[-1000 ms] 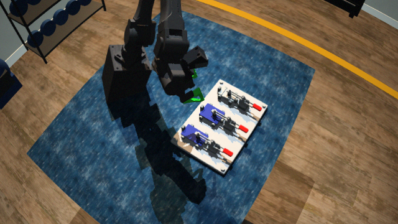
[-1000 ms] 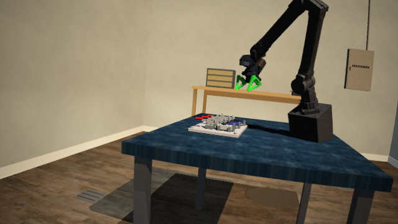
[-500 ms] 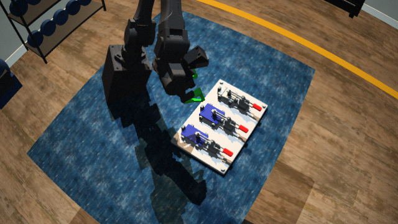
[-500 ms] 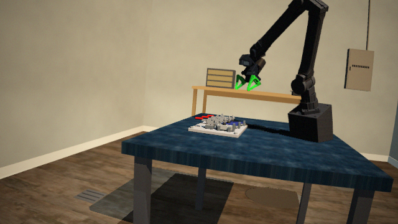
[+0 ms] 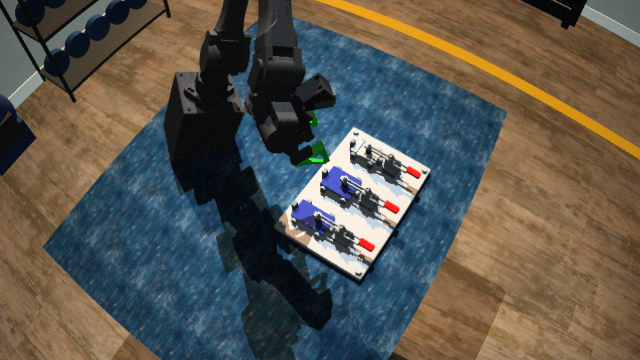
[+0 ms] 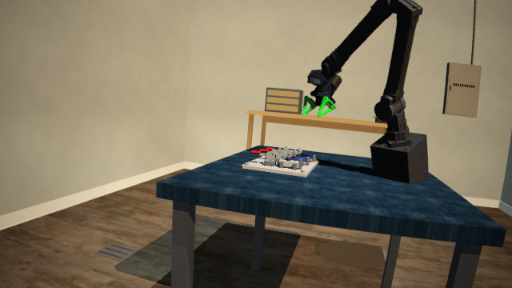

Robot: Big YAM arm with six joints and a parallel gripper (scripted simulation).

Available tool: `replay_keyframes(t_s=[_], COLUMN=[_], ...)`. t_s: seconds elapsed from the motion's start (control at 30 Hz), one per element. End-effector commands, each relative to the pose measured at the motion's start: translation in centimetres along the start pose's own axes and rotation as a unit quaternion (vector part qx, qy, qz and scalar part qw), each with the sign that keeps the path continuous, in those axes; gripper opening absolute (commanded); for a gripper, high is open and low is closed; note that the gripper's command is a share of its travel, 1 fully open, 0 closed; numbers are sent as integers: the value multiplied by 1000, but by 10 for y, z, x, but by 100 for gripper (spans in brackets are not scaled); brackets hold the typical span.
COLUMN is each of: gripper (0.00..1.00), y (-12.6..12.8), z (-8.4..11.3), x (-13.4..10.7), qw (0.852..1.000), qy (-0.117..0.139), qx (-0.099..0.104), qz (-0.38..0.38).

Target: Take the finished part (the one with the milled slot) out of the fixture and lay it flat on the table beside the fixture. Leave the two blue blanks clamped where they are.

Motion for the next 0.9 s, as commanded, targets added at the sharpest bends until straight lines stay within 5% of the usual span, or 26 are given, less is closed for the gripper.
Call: replay_keyframes(t_s=[0.0,0.87], gripper=[100,100], y=[-17,-10], z=[15,12], x=[19,12], qw=[1000,1000], qy=[-4,-3], qx=[-21,-15], qz=[19,11])
Point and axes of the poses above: the point where the finger pads meet when closed, its own z axis back along the fingers, its own y axis across the jaws, x = y × z, the point moved 10 cm from there along z, back along the fingers, and after that the axes turned 4 degrees about z, right-handed, at the moved point
